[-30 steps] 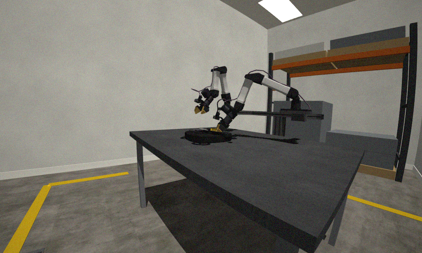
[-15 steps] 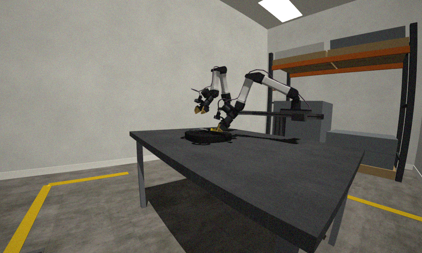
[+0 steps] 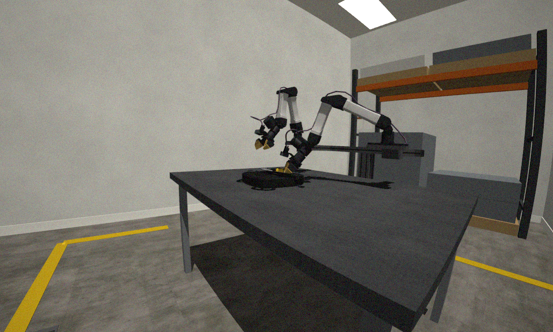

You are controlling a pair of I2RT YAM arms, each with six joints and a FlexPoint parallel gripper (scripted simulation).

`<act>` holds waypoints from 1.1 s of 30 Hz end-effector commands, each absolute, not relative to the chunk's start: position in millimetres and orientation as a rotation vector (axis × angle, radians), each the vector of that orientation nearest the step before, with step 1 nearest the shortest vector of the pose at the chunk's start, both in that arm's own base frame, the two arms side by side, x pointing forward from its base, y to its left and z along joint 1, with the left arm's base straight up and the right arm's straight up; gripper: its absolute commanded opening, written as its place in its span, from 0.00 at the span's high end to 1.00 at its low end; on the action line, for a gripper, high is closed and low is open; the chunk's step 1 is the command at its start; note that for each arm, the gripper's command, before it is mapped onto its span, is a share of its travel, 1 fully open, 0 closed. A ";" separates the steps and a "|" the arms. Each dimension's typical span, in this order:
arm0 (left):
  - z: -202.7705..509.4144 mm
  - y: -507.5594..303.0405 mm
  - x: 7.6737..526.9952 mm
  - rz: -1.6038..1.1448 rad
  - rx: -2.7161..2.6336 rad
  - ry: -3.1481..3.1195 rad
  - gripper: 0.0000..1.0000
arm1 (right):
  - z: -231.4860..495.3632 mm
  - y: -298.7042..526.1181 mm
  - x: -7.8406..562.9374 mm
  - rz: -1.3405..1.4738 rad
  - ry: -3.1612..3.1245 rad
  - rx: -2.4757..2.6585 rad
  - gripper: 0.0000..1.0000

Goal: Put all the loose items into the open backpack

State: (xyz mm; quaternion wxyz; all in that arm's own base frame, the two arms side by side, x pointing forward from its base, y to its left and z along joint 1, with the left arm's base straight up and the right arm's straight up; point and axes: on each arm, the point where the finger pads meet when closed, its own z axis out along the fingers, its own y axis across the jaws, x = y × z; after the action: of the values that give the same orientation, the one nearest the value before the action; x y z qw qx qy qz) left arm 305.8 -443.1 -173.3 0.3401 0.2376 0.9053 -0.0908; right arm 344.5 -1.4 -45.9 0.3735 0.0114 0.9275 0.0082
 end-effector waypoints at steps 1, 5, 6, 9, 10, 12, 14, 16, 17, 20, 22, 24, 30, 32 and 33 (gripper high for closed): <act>-130.4 -467.3 321.3 -0.323 0.561 2.283 0.66 | -36.7 -3.6 352.3 0.023 2.342 0.028 0.10; -130.4 -467.3 321.3 -0.323 0.561 2.283 0.66 | -36.7 -3.6 352.3 0.023 2.342 0.028 0.10; -130.4 -467.3 321.3 -0.323 0.561 2.283 0.66 | -36.7 -3.6 352.3 0.023 2.342 0.028 0.10; -130.4 -467.3 321.3 -0.323 0.561 2.282 0.66 | -36.7 -3.6 352.3 0.023 2.342 0.028 0.10; -130.4 -467.3 321.3 -0.323 0.561 2.282 0.66 | -36.7 -3.6 352.3 0.023 2.342 0.028 0.10; -130.4 -467.3 321.3 -0.323 0.561 2.282 0.66 | -36.7 -3.6 352.3 0.023 2.342 0.028 0.10; -130.4 -467.3 321.3 -0.323 0.561 2.282 0.66 | -36.7 -3.6 352.3 0.023 2.342 0.028 0.10; -130.4 -467.3 321.3 -0.323 0.561 2.282 0.66 | -36.7 -3.6 352.3 0.023 2.342 0.028 0.10; -130.4 -467.3 321.3 -0.323 0.561 2.282 0.66 | -36.7 -3.6 352.3 0.023 2.342 0.028 0.10; -130.4 -467.3 321.3 -0.323 0.561 2.282 0.66 | -36.7 -3.6 352.3 0.023 2.342 0.028 0.10; -130.3 -467.6 321.5 -0.323 0.561 2.282 0.23 | -36.7 -3.6 352.3 0.023 2.342 0.028 0.10; -130.3 -467.6 321.5 -0.323 0.561 2.282 0.23 | -36.7 -3.6 352.3 0.023 2.342 0.028 0.10; -133.2 -466.6 321.4 -0.307 0.570 2.296 0.23 | -36.7 -3.6 352.3 0.023 2.342 0.028 0.10; -132.8 -467.5 322.0 -0.308 0.569 2.295 0.23 | -36.7 -3.6 352.3 0.023 2.342 0.028 0.10; -133.0 -467.5 322.1 -0.307 0.570 2.296 0.23 | -36.7 -3.6 352.3 0.023 2.342 0.028 0.10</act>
State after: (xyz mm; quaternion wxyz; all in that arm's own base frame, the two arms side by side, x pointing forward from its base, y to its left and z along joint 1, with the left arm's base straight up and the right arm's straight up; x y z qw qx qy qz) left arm 306.4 -444.1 -172.5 0.3397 0.2378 0.9055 -0.0903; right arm 344.5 -1.4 -45.9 0.3735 0.0114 0.9275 0.0082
